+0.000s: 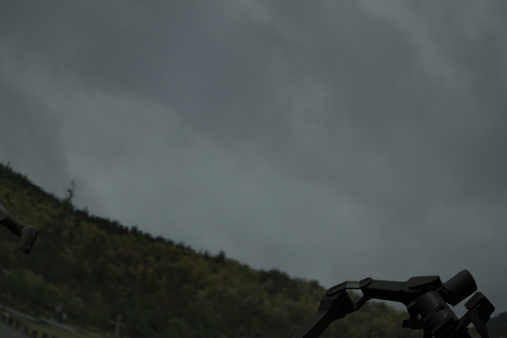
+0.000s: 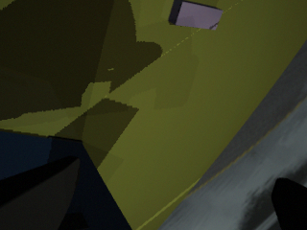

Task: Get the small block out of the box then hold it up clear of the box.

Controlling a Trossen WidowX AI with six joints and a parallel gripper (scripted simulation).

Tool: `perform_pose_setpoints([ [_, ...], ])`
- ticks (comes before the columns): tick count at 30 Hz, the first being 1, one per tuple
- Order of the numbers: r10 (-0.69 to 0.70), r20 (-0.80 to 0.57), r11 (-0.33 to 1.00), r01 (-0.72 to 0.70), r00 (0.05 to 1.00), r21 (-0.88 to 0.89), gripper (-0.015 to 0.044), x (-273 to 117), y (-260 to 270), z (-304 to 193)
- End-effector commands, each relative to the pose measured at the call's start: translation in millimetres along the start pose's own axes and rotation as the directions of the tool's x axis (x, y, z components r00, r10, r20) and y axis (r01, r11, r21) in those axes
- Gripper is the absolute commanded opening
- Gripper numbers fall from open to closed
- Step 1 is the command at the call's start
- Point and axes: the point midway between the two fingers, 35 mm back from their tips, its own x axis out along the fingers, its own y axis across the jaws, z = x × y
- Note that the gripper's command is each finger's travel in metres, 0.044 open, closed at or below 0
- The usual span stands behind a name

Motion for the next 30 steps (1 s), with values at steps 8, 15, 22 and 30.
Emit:
perform_pose_setpoints([
  [8, 0.226, -0.202, 0.97, -0.201, 0.953, 0.137, 0.04, -2.1, 24.8, -123.7],
  [15, 0.516, -0.188, 0.851, -0.473, 0.836, 0.231, 0.04, -13.5, 84.7, -186.4],
  [22, 0.749, 0.009, 0.62, -0.706, 0.663, 0.343, 0.04, -50.6, 147.9, -229.4],
  [30, 0.752, 0.016, 0.614, -0.71, 0.658, 0.345, 0.04, -51.0, 149.6, -229.7],
])
